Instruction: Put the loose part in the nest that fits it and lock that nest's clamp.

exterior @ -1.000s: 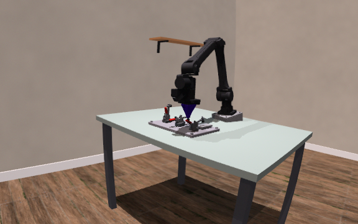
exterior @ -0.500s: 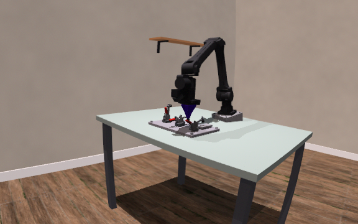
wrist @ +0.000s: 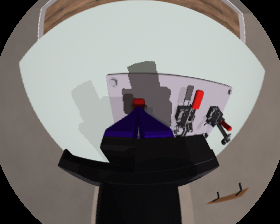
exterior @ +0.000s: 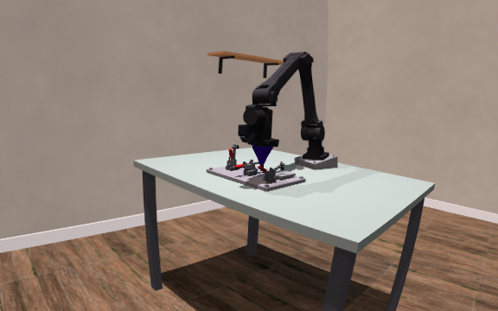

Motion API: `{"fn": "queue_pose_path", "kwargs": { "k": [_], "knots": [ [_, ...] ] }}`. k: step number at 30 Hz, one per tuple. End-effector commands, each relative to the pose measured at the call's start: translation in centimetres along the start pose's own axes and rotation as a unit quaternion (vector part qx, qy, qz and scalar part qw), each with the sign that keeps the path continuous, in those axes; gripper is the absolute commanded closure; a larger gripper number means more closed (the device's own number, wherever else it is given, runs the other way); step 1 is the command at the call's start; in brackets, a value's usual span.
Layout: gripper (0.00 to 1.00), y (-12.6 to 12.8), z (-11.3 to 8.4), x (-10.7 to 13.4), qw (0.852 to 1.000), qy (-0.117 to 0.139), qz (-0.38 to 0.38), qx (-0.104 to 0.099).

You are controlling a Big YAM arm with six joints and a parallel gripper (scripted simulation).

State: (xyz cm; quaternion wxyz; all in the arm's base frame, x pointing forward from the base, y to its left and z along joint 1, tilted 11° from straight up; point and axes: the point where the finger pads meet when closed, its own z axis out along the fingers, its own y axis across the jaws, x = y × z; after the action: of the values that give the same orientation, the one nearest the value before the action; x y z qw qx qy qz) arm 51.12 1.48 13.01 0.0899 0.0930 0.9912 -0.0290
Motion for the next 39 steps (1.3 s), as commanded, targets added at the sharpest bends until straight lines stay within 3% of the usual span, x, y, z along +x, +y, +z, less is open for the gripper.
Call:
{"fn": "queue_pose_path", "kwargs": {
  "k": [1, 39],
  "knots": [
    [1.0, 0.82, 0.77, 0.08, 1.0, 0.003, -0.004, 0.001],
    [1.0, 0.84, 0.73, -0.3, 1.0, -0.002, -0.004, 0.0]
  ]
}}
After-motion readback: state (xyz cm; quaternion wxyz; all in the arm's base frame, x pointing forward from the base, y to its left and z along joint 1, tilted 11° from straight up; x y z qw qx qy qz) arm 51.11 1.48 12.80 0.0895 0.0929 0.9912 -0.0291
